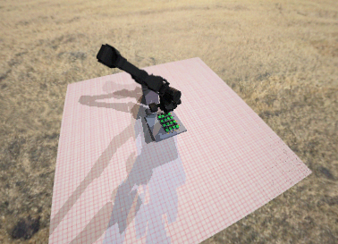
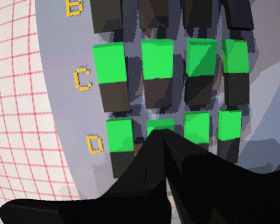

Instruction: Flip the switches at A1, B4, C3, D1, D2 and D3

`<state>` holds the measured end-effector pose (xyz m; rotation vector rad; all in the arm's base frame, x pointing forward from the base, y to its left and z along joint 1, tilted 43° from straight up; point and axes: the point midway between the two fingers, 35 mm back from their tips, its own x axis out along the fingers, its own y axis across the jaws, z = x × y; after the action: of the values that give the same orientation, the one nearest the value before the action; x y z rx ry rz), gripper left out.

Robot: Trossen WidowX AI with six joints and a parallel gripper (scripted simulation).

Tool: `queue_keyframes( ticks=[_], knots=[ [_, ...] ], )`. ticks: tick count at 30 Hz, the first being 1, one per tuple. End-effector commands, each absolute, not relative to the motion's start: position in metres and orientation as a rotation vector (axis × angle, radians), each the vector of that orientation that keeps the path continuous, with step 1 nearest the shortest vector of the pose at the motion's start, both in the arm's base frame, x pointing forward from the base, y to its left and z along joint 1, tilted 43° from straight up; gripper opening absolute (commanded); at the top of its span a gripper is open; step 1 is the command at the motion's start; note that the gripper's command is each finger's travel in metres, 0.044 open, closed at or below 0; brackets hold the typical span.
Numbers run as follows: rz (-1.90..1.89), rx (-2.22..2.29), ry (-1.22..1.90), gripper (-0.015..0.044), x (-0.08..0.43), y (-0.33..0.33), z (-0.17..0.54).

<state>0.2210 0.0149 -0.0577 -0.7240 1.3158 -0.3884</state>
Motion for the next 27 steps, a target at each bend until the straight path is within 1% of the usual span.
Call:
queue_keyframes(
  ticks=[1,27],
  knots=[
    [-0.39,-0.733,1.315,0.0,0.221,0.0136,-0.0582],
    [-0.39,-0.733,1.315,0.0,0.2219,0.0113,-0.0607]
  ],
)
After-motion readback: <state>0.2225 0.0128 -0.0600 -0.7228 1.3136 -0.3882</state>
